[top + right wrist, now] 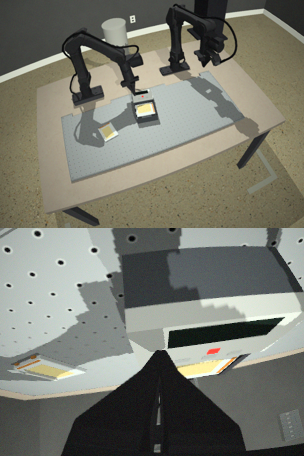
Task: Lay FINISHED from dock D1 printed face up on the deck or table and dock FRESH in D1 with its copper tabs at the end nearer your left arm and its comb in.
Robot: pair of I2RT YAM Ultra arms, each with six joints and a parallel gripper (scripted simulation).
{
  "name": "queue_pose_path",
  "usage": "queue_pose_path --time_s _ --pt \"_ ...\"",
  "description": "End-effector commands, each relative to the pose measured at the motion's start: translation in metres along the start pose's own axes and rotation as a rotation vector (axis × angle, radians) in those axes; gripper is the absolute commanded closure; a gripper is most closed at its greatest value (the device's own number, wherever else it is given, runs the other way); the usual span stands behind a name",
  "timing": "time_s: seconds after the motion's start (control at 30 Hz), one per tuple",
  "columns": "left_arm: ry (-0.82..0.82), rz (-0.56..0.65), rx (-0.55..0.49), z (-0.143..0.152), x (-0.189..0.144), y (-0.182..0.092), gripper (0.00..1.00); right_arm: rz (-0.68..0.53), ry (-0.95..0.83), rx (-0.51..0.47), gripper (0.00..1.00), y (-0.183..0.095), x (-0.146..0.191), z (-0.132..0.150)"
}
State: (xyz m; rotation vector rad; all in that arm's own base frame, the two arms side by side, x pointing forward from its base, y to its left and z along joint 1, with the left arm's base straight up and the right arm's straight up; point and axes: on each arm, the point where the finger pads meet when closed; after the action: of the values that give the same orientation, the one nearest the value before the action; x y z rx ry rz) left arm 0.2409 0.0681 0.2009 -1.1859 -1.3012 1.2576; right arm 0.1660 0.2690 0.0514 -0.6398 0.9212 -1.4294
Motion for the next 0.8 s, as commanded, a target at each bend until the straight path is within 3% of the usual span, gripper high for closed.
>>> queue_pose_path --time_s 0.0,0.77 --pt "-0.005 0.002 0.032 0.0033 0.0025 -0.0063 1.00 -0.126 -0.089 -0.196 1.00 0.0215 0.0456 -0.0594" --pt "-0.005 0.002 0.032 0.0033 0.0025 -0.0063 1.00 -0.126 -0.089 -0.196 1.00 0.0208 0.0461 -0.0611"
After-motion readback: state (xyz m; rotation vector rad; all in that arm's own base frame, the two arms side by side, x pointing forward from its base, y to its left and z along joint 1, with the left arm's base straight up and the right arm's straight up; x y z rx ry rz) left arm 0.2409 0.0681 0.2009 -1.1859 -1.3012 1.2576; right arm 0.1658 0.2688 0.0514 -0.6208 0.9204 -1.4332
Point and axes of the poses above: on each arm, the point where the finger pads meet when closed, its own y axis out along the fingers, its own x axis across the jaws, z = x × y, and after that the axes turned 3 degrees about -y, right-handed
